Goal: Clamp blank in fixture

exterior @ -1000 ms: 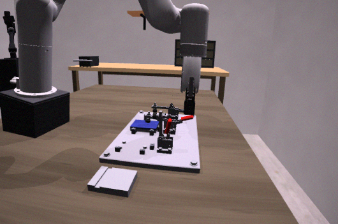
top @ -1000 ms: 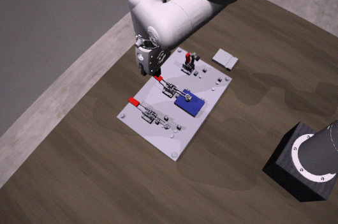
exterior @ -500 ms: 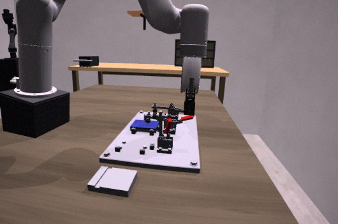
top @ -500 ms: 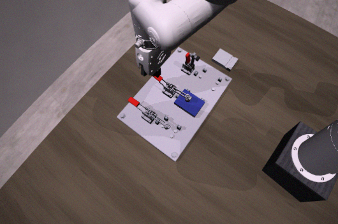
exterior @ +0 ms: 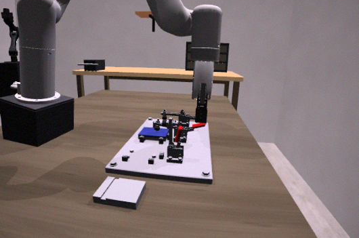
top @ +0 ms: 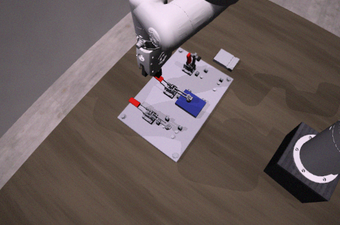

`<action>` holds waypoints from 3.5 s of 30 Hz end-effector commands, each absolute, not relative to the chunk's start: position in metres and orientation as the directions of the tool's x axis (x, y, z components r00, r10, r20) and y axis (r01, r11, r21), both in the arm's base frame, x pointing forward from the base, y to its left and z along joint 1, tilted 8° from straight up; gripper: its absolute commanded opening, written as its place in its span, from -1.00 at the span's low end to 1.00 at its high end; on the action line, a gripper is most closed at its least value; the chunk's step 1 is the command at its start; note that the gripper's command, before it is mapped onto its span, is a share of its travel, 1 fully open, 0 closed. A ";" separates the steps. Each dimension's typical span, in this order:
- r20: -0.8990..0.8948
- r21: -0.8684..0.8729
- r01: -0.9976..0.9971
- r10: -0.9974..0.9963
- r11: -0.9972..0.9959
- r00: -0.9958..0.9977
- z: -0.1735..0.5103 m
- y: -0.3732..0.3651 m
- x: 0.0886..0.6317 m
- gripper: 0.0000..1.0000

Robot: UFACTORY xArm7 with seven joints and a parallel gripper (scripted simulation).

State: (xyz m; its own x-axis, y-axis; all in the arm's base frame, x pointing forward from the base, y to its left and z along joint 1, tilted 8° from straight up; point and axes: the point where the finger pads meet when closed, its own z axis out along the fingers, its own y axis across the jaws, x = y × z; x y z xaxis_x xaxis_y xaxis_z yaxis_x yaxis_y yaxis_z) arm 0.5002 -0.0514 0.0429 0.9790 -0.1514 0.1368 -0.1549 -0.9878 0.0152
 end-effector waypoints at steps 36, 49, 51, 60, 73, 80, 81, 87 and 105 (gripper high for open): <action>0.140 0.015 -0.155 -0.152 -0.988 0.978 0.040 -0.052 0.502 -1.00; 0.140 0.015 -0.155 -0.152 -0.988 0.978 0.039 -0.052 0.502 -1.00; 0.140 0.015 -0.155 -0.152 -0.988 0.978 0.039 -0.052 0.502 -1.00; 0.140 0.015 -0.155 -0.152 -0.988 0.978 0.037 -0.052 0.503 -1.00; 0.140 0.015 -0.155 -0.152 -0.988 0.978 0.036 -0.052 0.503 -1.00; 0.140 0.015 -0.155 -0.152 -0.988 0.978 0.035 -0.052 0.503 -1.00; 0.140 0.015 -0.155 -0.152 -0.988 0.978 0.035 -0.052 0.503 -1.00; 0.140 0.015 -0.155 -0.152 -0.988 0.978 0.035 -0.052 0.503 -1.00; 0.140 0.015 -0.155 -0.152 -0.988 0.978 0.033 -0.052 0.503 -1.00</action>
State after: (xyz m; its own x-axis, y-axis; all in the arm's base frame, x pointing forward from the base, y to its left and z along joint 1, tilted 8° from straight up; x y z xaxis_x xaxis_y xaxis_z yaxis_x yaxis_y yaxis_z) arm 0.5018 -0.0518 0.0312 0.9790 -0.1514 0.1369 -0.1549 -0.9878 0.0152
